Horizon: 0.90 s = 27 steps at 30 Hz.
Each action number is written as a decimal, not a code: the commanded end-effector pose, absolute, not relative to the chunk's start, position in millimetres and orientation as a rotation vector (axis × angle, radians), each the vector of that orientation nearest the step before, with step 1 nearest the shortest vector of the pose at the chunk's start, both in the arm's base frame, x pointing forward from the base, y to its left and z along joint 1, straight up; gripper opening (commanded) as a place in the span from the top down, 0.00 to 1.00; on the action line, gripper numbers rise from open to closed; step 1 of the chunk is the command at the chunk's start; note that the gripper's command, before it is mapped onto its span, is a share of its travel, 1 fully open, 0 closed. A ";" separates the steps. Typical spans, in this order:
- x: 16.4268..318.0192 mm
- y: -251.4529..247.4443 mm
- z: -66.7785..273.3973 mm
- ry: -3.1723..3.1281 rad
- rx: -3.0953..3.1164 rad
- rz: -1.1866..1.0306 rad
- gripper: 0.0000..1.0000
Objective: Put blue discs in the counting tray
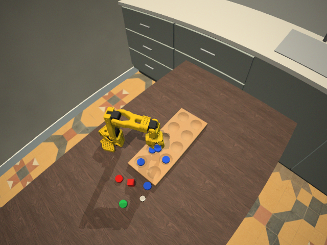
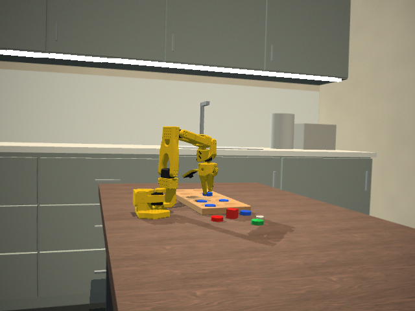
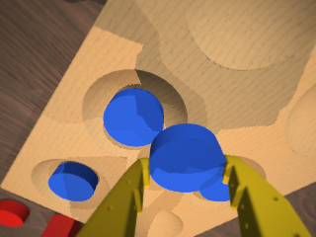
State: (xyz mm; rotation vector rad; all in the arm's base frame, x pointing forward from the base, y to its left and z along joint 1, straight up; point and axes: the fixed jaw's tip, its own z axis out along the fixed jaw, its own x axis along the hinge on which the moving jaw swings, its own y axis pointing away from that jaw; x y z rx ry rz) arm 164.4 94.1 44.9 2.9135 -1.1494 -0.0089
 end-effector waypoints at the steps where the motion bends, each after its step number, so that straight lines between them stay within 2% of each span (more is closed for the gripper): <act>1: 167.1 110.3 54.5 -1.082 2.994 0.048 1.00; 27: 148.1 153.5 51.7 -0.750 3.097 0.041 1.00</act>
